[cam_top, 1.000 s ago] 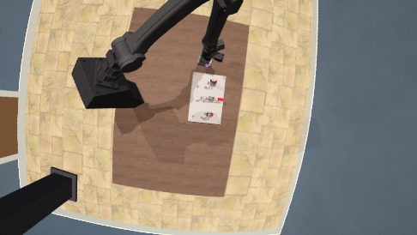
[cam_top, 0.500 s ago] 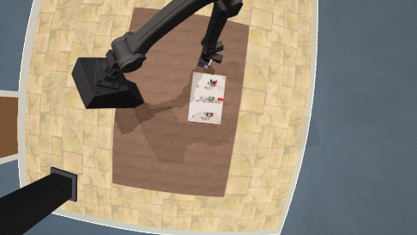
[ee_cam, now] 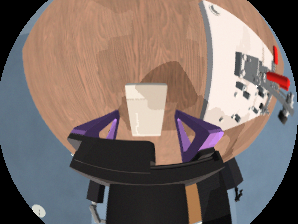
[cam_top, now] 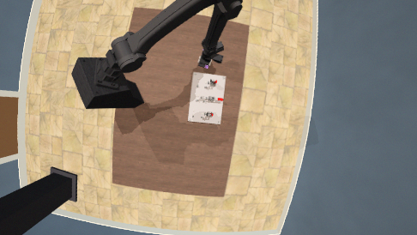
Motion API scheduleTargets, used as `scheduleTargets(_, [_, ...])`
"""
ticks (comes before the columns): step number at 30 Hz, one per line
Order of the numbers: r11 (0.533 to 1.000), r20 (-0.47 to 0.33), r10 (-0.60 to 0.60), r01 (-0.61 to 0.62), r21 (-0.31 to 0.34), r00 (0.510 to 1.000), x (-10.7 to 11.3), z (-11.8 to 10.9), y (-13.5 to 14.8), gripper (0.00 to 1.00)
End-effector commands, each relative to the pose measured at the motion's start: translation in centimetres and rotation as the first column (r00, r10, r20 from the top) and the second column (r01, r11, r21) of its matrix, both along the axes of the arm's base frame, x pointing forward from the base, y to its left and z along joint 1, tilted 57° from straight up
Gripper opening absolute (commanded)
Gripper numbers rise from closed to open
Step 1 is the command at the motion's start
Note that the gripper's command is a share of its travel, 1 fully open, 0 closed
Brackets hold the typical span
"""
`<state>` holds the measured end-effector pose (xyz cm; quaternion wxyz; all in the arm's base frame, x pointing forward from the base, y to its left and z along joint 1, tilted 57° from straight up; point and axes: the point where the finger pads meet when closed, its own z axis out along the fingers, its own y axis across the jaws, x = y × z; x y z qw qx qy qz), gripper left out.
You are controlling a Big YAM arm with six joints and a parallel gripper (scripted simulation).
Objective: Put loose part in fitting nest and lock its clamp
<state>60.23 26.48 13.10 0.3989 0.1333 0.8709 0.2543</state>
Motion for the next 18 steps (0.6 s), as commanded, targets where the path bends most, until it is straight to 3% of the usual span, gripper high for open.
scheduleTargets(1, [1.000,0.042,0.000,-0.001,0.026,0.999,0.19,2.23,0.80,0.92])
scheduleTargets(15, [1.000,0.039,0.000,-0.001,0.025,0.999,0.12,2.04,0.77,0.92])
scheduleTargets(16, [1.000,0.039,0.000,-0.001,0.025,0.999,0.12,2.04,0.77,0.00])
scheduleTargets(18, [1.000,0.039,0.000,-0.001,0.025,0.999,0.12,2.04,0.77,0.00])
